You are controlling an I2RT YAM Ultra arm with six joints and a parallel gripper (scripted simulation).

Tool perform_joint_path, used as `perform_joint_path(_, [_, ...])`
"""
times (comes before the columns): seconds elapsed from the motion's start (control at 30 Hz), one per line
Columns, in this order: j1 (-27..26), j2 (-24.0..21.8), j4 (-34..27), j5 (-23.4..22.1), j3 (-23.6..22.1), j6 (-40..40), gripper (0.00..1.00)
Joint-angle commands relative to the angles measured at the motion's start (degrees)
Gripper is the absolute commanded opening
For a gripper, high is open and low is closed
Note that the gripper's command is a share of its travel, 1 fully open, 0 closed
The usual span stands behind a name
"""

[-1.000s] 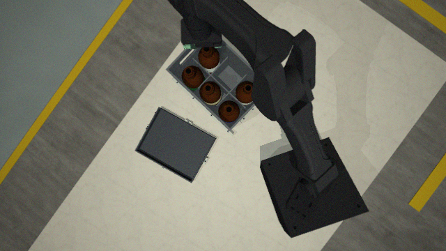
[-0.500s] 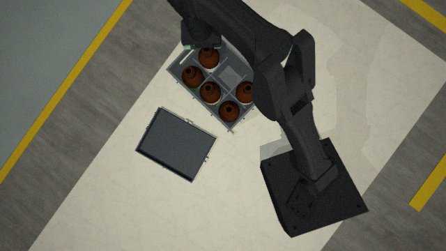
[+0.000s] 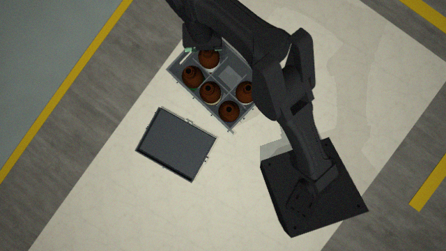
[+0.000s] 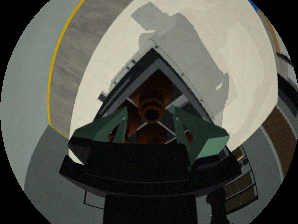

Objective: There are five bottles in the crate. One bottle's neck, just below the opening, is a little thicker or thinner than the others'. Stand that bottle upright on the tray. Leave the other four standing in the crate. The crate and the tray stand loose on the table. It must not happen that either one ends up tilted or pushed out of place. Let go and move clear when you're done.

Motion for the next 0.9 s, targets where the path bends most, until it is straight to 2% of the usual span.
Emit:
perform_joint_path(0.0, [-0.35,-1.95,1.92,0.10,-1.19,-0.35,0.61])
perform_joint_path(0.37, [-0.34,-1.83,3.46,0.04,-2.60,-0.38,0.61])
perform_joint_path(0.43, [-0.34,-1.83,3.46,0.04,-2.60,-0.38,0.61])
perform_joint_path(0.47, [-0.36,-2.23,3.79,0.06,-0.82,-0.39,0.61])
perform_joint_path(0.87, [-0.43,-2.11,3.93,0.05,-1.28,-0.37,0.61])
